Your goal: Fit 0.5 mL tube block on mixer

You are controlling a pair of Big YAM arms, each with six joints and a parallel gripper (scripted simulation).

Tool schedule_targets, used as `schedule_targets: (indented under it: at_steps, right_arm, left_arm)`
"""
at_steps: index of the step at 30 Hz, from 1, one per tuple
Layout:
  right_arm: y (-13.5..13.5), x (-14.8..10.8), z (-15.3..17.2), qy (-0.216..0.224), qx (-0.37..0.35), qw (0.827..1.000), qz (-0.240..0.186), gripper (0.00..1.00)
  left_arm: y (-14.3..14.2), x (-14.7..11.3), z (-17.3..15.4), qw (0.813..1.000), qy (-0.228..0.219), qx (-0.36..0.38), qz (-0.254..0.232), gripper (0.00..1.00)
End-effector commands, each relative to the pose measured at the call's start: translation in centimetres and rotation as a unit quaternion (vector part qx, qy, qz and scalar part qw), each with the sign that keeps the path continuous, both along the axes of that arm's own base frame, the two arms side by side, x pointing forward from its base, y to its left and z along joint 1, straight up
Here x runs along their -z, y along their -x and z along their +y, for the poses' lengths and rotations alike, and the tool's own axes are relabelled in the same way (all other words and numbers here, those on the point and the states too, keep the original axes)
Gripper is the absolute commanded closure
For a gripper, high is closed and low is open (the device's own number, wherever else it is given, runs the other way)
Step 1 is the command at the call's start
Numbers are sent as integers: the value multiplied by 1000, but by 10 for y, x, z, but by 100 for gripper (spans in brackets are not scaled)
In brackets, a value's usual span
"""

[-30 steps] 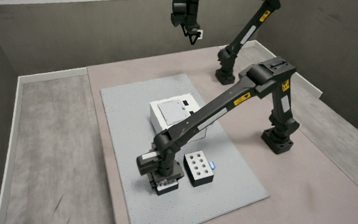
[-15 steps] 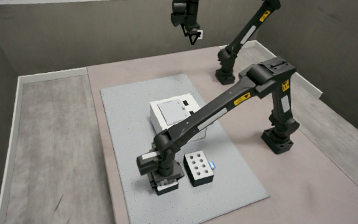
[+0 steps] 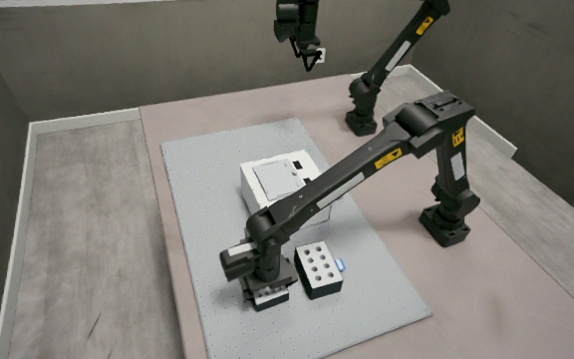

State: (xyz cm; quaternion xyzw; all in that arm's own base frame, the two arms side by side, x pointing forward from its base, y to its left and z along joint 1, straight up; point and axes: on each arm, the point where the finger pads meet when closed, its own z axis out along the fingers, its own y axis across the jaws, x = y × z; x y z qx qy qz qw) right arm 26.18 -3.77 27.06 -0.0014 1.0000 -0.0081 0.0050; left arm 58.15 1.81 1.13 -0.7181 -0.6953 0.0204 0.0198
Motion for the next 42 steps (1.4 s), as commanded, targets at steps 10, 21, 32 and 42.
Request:
schedule_targets:
  at_steps: [10,21,32,42]
  right_arm:
    - [-9,-17,-1,1,7,1000,-18,0]
    - [3,-5,0,0,7,1000,-5,0]
    - [0,2,0,-2,7,1000,8,0]
    - [-6,-10,-1,0,7,1000,-7,0]
  left_arm:
    - [-50,-103,-3,996,3,7,-90,100]
    - [-43,-125,-3,996,2,7,-88,100]
    - [-42,-139,-3,996,2,6,-85,100]
    - [-39,-156,-2,996,2,6,-87,100]
